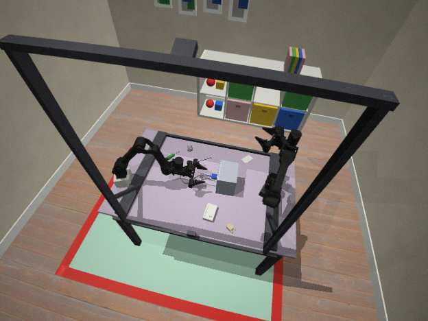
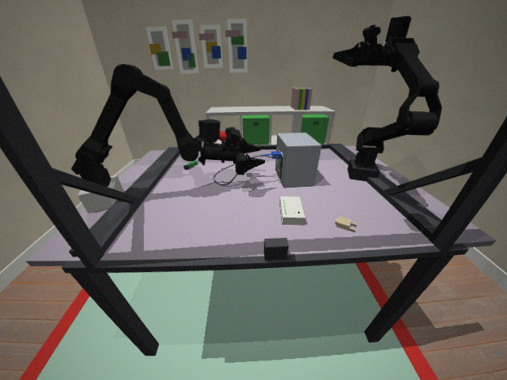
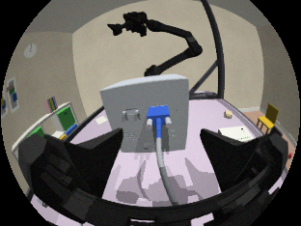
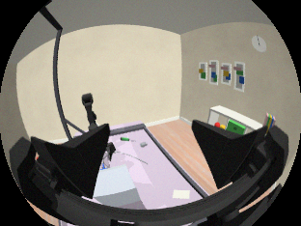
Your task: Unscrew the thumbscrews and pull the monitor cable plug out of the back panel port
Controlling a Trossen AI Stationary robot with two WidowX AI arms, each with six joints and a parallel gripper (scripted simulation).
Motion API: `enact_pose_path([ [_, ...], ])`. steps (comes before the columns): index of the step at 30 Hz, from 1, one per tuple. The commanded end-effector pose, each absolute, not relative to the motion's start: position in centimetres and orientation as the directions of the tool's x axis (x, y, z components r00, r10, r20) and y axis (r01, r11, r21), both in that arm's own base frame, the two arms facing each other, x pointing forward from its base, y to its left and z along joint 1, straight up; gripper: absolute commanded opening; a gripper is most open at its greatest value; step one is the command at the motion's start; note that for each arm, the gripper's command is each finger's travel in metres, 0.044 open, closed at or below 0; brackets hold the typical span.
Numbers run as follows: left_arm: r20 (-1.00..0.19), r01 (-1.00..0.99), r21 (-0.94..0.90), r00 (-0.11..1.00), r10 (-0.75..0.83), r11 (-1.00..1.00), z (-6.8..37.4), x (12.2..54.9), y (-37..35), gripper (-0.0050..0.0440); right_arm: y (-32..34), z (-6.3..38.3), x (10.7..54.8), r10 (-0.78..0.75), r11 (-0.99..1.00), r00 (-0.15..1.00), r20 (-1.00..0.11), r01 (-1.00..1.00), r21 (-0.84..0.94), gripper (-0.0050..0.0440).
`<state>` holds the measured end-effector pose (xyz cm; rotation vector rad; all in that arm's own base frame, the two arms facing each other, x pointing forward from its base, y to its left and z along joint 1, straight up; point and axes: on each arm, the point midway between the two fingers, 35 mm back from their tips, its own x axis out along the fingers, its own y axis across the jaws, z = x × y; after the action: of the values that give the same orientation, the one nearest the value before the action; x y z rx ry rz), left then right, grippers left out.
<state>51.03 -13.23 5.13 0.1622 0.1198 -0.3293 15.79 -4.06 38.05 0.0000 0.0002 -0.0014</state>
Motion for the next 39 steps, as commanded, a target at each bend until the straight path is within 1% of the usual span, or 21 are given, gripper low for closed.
enact_pose_path([
  [1, -0.121, 0.308, 0.208, 0.950, -0.288, 0.929, 6.0, 51.6, -13.6, 0.0440, -3.9, 38.3, 15.8, 0.000, 1.000, 1.000, 0.001, 0.000, -0.006, 0.0440],
  [4, -0.120, 0.286, 0.268, 0.957, -0.262, 0.920, 6.0, 51.9, -13.8, 0.0440, -3.9, 38.3, 15.8, 0.000, 1.000, 1.000, 0.001, 0.000, -0.006, 0.0440],
  [6, -0.120, 0.286, 0.268, 0.957, -0.262, 0.920, 6.0, 51.9, -13.8, 0.0440, -3.9, 38.3, 15.8, 0.000, 1.000, 1.000, 0.001, 0.000, -0.006, 0.0440],
  [14, -0.116, 0.214, 0.452, 0.977, -0.181, 0.866, 6.0, 52.6, -14.3, 0.0440, -3.9, 38.3, 15.8, 0.000, 1.000, 1.000, 0.001, 0.000, -0.006, 0.0440],
  [21, -0.111, 0.145, 0.618, 0.989, -0.098, 0.773, 6.0, 53.2, -14.8, 0.0440, -3.9, 38.3, 15.8, 0.000, 1.000, 1.000, 0.001, 0.000, -0.006, 0.0440],
  [23, -0.111, 0.145, 0.618, 0.989, -0.098, 0.773, 6.0, 53.2, -14.8, 0.0440, -3.9, 38.3, 15.8, 0.000, 1.000, 1.000, 0.001, 0.000, -0.006, 0.0440],
  [32, -0.101, 0.074, 0.796, 0.995, 0.011, 0.601, 5.9, 53.6, -15.5, 0.0440, -3.9, 38.3, 15.8, 0.000, 1.000, 1.000, 0.001, 0.000, -0.006, 0.0440],
  [39, -0.094, 0.046, 0.878, 0.993, 0.077, 0.476, 6.0, 53.7, -15.9, 0.0440, -3.9, 38.3, 15.8, 0.000, 1.000, 1.000, 0.001, 0.000, -0.006, 0.0440],
])
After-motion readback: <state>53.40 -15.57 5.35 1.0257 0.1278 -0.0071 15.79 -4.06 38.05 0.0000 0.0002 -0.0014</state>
